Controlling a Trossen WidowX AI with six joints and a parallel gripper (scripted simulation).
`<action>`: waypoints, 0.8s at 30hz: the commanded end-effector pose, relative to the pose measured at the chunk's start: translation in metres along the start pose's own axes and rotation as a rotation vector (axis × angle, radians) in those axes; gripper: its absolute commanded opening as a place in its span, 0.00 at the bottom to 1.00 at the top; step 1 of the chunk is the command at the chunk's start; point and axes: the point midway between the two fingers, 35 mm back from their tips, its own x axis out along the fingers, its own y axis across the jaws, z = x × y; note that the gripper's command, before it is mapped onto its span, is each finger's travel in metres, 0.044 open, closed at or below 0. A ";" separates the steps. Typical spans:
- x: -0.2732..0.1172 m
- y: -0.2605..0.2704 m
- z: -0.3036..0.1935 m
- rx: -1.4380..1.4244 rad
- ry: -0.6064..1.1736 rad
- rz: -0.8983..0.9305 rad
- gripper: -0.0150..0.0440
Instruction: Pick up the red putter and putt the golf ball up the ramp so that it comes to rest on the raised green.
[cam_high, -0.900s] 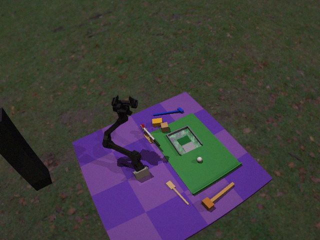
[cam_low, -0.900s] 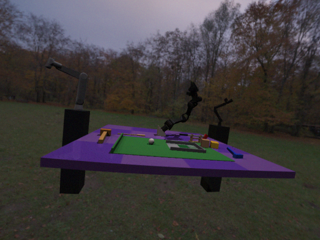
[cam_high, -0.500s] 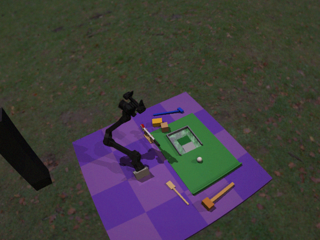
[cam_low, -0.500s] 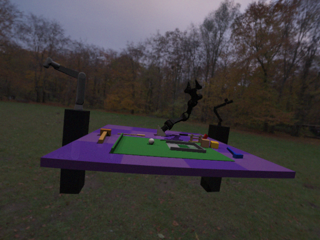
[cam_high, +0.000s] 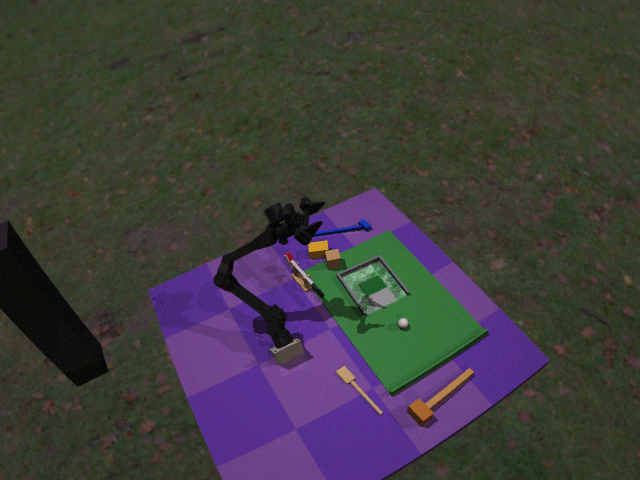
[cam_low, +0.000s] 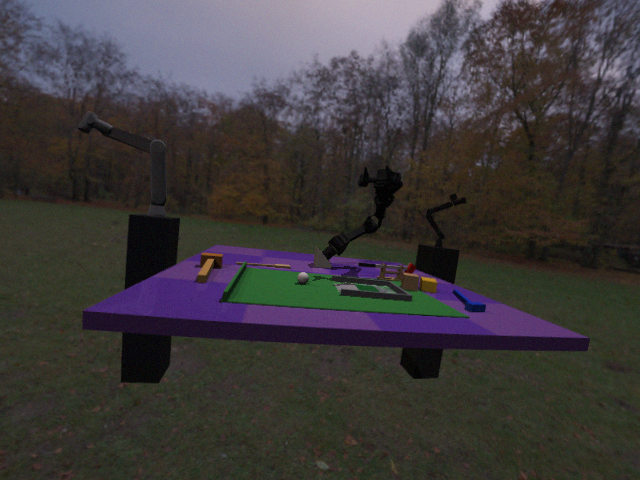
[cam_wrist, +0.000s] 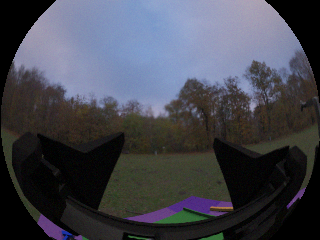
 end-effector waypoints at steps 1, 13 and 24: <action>0.013 -0.013 -0.079 -0.447 0.331 0.043 1.00; -0.016 -0.040 -0.187 -1.035 0.839 0.368 1.00; -0.084 -0.064 -0.255 -1.335 1.199 0.944 1.00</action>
